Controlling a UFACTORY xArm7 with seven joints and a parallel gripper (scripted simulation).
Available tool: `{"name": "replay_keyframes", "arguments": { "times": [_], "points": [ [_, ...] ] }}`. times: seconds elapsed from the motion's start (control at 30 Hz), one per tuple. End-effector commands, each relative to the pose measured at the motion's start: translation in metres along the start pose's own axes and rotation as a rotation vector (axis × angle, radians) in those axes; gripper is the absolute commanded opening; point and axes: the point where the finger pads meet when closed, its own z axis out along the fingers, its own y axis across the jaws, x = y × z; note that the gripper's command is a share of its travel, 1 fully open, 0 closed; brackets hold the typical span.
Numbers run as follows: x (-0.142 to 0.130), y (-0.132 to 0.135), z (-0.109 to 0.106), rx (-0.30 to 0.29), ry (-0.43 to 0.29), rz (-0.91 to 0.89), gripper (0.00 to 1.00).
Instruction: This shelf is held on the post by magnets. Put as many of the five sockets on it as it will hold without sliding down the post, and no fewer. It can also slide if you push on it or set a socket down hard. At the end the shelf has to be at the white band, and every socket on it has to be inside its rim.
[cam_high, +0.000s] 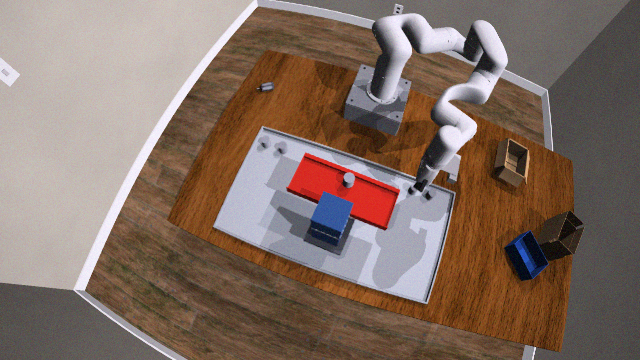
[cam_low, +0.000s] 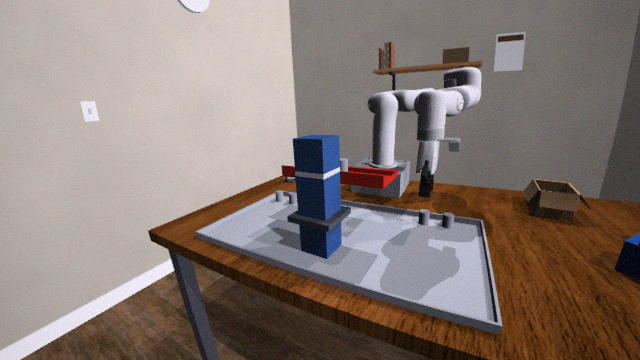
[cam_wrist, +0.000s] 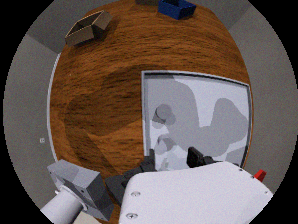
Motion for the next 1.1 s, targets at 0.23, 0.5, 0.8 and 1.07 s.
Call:
{"name": "replay_keyframes", "arguments": {
  "times": [0.23,0.5,0.8,1.07],
  "points": [
    [0.001,0.001,0.017,-0.002,0.002,0.000,0.61],
    [0.001,0.001,0.029,-0.002,0.002,0.000,0.61],
    [0.001,0.001,0.031,-0.002,0.002,0.000,0.61],
    [0.001,0.001,0.050,-0.002,0.002,0.000,0.61]
  ]
}}
